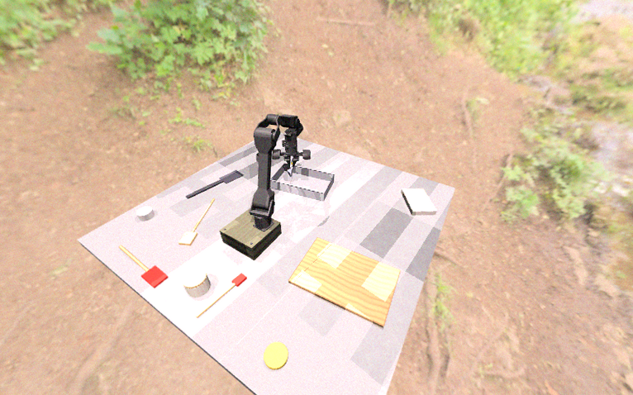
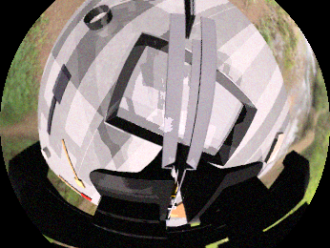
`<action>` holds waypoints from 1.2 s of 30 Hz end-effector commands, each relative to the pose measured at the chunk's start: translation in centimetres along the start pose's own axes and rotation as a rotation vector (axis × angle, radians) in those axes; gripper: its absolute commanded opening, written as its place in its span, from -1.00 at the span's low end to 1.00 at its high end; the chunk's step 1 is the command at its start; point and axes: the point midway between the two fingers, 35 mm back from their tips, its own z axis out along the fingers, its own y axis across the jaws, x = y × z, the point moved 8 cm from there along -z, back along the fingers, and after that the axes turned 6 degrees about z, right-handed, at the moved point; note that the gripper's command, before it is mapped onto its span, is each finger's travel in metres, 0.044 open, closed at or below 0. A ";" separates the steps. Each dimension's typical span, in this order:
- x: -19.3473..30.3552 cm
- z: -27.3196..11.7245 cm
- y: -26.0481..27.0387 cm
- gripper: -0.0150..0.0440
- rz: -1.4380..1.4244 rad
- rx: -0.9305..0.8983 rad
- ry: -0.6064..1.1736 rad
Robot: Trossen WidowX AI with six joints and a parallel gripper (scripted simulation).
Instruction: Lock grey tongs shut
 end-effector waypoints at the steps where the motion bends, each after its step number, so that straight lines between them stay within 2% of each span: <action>1: 0.0 -0.4 0.0 -1.00 0.001 -0.001 -0.006; 9: 0.5 0.1 -2.1 -1.00 0.046 0.002 0.004; 36: 6.8 -0.2 -16.1 -1.00 0.343 0.027 0.000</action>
